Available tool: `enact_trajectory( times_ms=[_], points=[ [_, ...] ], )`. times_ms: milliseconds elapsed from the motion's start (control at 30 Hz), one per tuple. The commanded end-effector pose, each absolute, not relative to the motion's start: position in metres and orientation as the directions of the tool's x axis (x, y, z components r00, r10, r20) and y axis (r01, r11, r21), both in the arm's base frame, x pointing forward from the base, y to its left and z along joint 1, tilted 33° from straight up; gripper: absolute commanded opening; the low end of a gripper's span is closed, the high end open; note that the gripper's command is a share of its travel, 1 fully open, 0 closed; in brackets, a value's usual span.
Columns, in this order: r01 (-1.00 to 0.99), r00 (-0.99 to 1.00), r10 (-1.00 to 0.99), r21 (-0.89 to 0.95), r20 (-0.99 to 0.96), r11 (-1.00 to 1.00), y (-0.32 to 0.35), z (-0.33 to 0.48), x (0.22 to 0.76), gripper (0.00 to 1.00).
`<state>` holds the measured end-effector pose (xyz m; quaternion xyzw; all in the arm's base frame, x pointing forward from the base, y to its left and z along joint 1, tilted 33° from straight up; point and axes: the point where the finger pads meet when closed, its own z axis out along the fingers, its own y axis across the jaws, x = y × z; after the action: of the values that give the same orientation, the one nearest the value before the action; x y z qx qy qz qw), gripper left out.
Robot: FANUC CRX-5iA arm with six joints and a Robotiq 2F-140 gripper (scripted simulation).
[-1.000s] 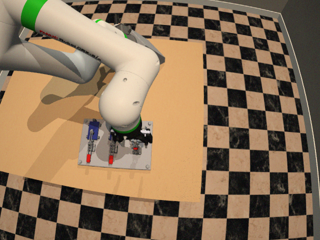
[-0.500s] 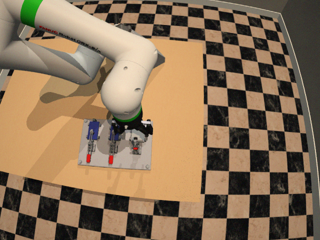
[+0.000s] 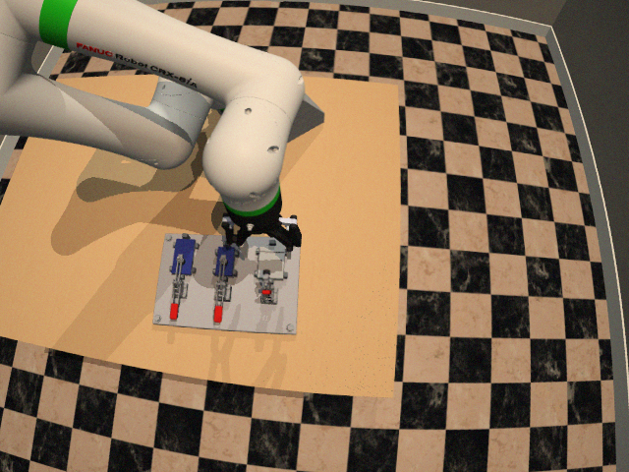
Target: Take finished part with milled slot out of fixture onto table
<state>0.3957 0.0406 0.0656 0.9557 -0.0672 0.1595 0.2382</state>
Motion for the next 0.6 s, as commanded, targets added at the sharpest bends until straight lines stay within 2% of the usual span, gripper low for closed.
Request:
enact_trajectory(
  times_ms=[0, 567],
  points=[
    [-0.204, 0.940, -0.052, 0.434, 0.337, -0.878, 0.0411, 0.0645, 0.3920, 0.58],
    [-0.204, 0.940, -0.052, 0.434, 0.337, -0.878, 0.0398, 0.0610, 0.3900, 0.58]
  ],
)
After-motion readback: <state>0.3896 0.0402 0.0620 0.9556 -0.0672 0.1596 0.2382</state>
